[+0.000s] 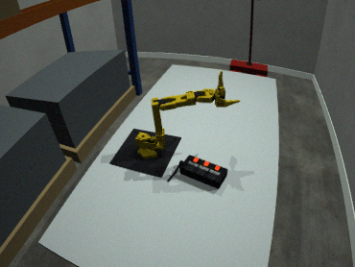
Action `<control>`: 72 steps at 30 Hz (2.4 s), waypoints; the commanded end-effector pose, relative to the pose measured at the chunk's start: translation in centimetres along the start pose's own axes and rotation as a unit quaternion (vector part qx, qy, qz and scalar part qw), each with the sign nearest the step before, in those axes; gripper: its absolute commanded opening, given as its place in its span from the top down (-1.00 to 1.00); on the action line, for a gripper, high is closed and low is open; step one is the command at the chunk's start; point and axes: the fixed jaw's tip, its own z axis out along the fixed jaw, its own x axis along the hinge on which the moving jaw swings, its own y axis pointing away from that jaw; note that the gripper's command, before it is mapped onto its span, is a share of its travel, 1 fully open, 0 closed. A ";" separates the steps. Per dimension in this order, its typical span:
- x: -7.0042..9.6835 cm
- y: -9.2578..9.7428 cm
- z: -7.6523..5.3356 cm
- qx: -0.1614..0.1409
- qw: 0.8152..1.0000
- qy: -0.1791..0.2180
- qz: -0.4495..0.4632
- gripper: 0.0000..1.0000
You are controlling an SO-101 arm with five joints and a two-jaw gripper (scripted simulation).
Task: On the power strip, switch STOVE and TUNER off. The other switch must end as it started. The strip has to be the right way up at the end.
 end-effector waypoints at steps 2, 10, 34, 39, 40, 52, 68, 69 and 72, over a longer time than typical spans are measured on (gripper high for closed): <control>0.0 -0.2 -0.1 0.002 1.000 0.001 0.001 -1.00; 0.0 -0.2 -0.1 0.002 1.000 0.001 0.001 -1.00; 0.0 -0.2 -0.1 0.002 1.000 0.001 0.001 -1.00; 0.0 -0.2 -0.1 0.002 1.000 0.001 0.001 -1.00; 0.0 -0.2 -0.1 0.002 1.000 0.001 0.001 -1.00; 0.0 -0.2 -0.1 0.002 1.000 0.001 0.001 1.00; 0.5 0.1 -0.2 -0.007 1.000 0.006 0.026 1.00; 0.6 0.2 -0.2 -0.009 0.999 0.007 0.030 1.00; 0.8 0.3 -0.3 -0.014 0.999 0.011 0.045 1.00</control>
